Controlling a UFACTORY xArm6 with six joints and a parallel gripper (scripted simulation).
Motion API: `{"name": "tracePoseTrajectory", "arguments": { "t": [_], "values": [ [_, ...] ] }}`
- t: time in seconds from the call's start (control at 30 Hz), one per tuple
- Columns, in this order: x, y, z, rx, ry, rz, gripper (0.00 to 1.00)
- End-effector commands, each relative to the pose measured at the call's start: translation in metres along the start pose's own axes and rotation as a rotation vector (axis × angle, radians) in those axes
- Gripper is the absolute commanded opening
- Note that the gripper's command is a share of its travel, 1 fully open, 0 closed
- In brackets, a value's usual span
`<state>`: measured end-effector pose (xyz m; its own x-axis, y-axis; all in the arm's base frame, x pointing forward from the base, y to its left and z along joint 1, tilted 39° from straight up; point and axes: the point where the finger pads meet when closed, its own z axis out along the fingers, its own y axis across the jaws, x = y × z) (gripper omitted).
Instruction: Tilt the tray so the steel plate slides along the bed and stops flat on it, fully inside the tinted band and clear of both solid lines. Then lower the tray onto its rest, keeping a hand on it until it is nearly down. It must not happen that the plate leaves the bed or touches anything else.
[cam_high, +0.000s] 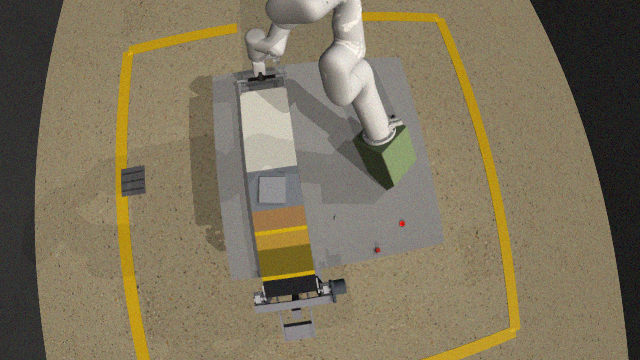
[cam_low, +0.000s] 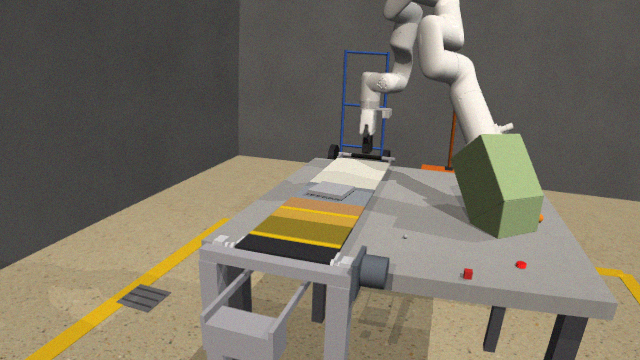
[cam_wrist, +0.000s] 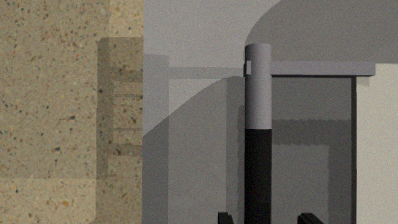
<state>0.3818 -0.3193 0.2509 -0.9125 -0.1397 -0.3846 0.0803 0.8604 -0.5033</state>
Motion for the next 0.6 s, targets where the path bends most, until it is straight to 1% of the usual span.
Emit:
{"name": "tracePoseTrajectory", "arguments": {
  "t": [0.0, 0.47, 0.57],
  "values": [
    [-0.001, -0.001, 0.001, 0.002, -0.003, 0.0, 0.41],
    [-0.001, -0.001, 0.023, 0.002, -0.003, 0.0, 0.41],
    [-0.001, -0.001, 0.025, 0.002, -0.003, 0.0, 0.41]
  ]
}}
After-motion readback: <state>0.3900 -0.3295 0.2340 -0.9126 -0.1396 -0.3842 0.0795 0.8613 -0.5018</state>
